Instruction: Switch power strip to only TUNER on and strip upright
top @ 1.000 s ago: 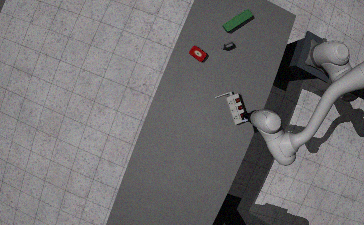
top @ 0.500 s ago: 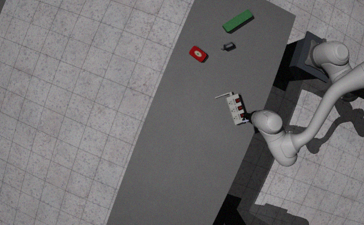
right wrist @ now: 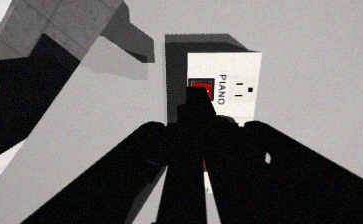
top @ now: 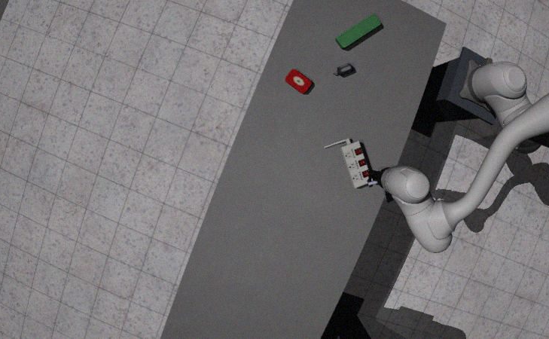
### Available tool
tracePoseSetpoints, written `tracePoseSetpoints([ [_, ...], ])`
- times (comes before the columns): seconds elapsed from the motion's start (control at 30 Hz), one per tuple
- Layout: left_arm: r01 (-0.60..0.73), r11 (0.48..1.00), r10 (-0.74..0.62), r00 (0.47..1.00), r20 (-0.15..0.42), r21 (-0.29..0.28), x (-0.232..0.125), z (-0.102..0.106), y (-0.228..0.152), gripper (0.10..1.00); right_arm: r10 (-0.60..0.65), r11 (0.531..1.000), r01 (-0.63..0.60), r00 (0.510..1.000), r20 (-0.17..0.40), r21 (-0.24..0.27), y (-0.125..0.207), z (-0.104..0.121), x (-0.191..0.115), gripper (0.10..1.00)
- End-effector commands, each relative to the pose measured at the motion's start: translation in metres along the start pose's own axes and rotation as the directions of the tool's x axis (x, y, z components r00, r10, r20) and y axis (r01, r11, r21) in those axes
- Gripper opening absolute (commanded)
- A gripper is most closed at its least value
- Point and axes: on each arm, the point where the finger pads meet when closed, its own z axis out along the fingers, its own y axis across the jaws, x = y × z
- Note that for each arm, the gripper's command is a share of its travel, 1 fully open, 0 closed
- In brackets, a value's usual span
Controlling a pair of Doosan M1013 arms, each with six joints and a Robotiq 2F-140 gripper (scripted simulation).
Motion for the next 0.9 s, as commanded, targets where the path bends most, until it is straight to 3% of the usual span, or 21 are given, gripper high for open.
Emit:
tracePoseSetpoints([
  [0.0, 0.0, 1.0, 0.0, 1.0, -0.001, 0.0, 0.0, 0.0, 0.0, 1.0, 0.0, 1.0, 0.0, 1.0, -0.001, -0.001, 0.0, -0.001, 0.0, 0.099],
  [0.57, 0.0, 1.0, 0.0, 1.0, -0.001, 0.0, 0.0, 0.0, 0.0, 1.0, 0.0, 1.0, 0.0, 1.0, -0.001, -0.001, 0.002, -0.002, -0.003, 0.099],
  [0.73, 0.0, 1.0, 0.0, 1.0, -0.001, 0.0, 0.0, 0.0, 0.0, 1.0, 0.0, 1.0, 0.0, 1.0, 0.0, -0.001, 0.015, -0.014, -0.043, 0.099],
  [0.87, 0.0, 1.0, 0.0, 1.0, -0.001, 0.0, 0.0, 0.0, 0.0, 1.0, 0.0, 1.0, 0.0, 1.0, 0.0, -0.001, 0.016, -0.015, -0.046, 0.099],
])
